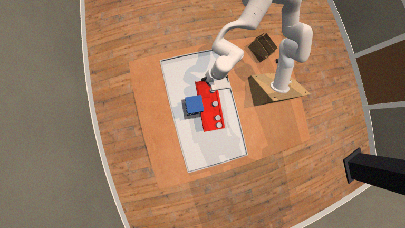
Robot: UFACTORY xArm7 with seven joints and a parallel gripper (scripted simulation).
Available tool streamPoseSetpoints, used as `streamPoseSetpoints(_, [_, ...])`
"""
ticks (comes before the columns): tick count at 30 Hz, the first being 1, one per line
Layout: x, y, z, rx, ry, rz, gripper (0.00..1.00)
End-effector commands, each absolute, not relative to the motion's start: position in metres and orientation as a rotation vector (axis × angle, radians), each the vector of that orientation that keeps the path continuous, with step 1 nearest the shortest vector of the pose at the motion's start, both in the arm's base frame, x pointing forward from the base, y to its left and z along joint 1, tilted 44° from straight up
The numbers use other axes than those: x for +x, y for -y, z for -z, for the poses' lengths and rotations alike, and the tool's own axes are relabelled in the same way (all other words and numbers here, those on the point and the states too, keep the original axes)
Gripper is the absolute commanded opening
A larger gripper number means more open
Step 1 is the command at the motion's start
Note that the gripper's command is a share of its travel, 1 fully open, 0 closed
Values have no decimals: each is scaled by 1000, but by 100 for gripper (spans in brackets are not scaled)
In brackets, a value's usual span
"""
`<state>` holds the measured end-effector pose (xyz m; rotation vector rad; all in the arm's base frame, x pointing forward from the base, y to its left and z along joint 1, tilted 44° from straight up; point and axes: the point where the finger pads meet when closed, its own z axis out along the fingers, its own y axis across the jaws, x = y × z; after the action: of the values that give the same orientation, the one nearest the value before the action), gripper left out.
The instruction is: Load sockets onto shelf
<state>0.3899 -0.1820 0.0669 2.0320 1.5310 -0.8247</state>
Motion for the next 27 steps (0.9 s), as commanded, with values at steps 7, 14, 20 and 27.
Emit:
streamPoseSetpoints(7, [388, 195, -52, 2030, -1532, 821, 61])
streamPoseSetpoints(14, [387, 197, -50, 2030, -1532, 821, 61])
streamPoseSetpoints(20, [386, 203, -43, 2030, -1532, 821, 61])
streamPoseSetpoints(27, [385, 208, -38, 2030, -1532, 821, 61])
